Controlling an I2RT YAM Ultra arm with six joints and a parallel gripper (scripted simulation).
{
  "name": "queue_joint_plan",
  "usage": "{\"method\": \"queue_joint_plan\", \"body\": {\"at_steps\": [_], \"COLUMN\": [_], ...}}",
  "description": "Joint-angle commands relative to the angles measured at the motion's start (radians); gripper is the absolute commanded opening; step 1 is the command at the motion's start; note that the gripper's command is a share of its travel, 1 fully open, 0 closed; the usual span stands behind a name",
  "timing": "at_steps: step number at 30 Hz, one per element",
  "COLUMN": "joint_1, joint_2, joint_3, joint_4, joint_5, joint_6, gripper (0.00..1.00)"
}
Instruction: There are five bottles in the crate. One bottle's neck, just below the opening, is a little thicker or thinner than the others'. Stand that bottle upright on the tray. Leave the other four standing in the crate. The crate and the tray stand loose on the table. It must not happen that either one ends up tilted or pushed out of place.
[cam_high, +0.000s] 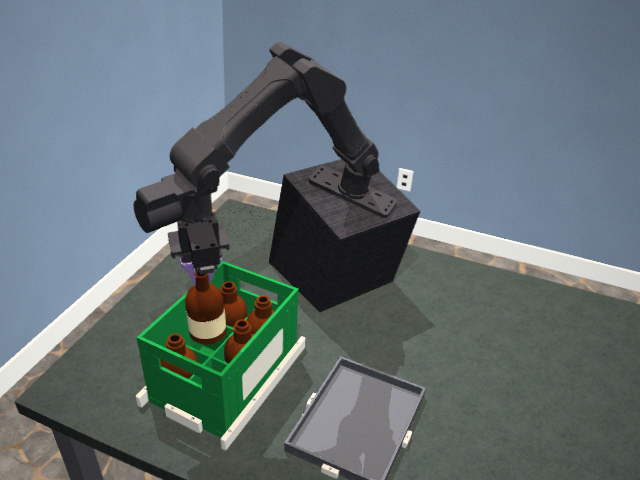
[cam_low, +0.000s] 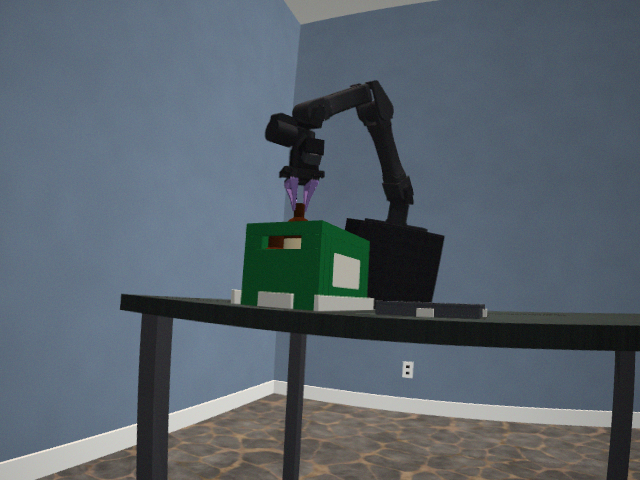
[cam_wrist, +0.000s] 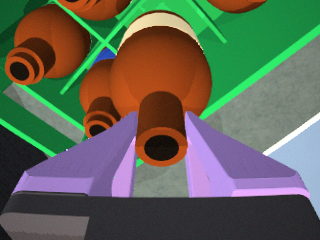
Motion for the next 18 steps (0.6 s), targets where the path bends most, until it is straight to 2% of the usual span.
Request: {"method": "queue_joint_plan", "body": {"at_steps": [1,18], "joint_1": [-0.020,-0.029], "joint_2": [-0.050,-0.063], "joint_3": [0.057,0.106], "joint_4": [-0.049,-0.114], "joint_5": [-0.007,-0.007], "joint_6": [-0.010,-0.019], "gripper": [0.00,0.00]}}
